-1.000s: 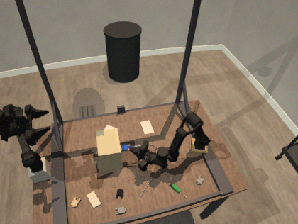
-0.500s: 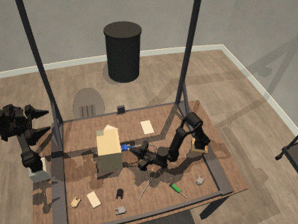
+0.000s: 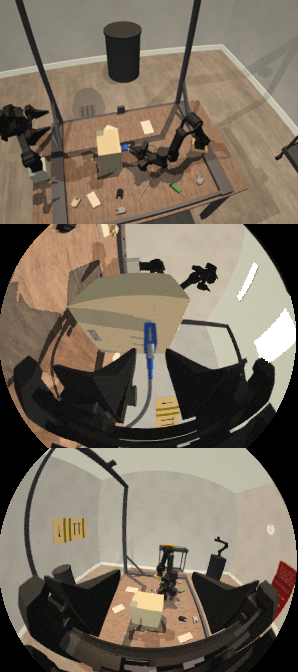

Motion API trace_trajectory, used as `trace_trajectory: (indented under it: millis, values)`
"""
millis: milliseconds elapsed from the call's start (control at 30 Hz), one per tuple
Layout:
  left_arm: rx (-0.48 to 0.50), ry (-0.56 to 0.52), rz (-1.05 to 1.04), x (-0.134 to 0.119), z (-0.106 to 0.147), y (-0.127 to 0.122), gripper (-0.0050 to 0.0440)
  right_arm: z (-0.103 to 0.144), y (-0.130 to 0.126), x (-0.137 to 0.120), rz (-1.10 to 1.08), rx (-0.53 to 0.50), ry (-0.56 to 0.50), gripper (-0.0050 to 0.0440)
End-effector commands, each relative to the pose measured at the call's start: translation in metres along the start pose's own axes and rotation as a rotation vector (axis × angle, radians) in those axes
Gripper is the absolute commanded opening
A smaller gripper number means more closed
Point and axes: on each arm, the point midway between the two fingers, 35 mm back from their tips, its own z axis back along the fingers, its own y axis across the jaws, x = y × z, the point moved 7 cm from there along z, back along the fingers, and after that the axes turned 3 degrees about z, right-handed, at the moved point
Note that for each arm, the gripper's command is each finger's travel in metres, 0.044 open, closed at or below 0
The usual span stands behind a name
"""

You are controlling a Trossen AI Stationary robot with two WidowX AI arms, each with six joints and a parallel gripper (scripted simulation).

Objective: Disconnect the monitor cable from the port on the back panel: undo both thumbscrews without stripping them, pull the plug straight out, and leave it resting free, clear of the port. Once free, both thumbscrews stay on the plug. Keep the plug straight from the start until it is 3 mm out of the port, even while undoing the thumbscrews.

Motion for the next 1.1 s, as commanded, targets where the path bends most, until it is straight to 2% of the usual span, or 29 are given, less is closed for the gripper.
trace_trajectory:
  millis: [0,200,267,333,833,1067]
  values:
    - [-0.012,0.000,-0.013,0.001,-0.001,-0.007,0.0264,0.000,0.001,0.003,0.007,0.003,-0.002,0.0440]
    - [-0.012,0.000,-0.013,0.001,-0.001,-0.007,0.0408,0.000,0.001,0.003,0.007,0.003,-0.002,0.0440]
    - [-0.012,0.000,-0.013,0.001,-0.001,-0.007,0.0408,0.000,0.001,0.003,0.007,0.003,-0.002,0.0440]
    - [-0.012,0.000,-0.013,0.001,-0.001,-0.007,0.0440,0.000,0.001,0.003,0.007,0.003,-0.002,0.0440]
    - [0.016,-0.016,-0.066,0.003,-0.003,-0.010,0.0440,0.000,0.001,0.003,0.007,0.003,-0.002,0.0440]
    - [0.126,-0.052,-0.274,0.003,-0.008,-0.025,0.0440,0.000,0.001,0.003,0.007,0.003,-0.002,0.0440]
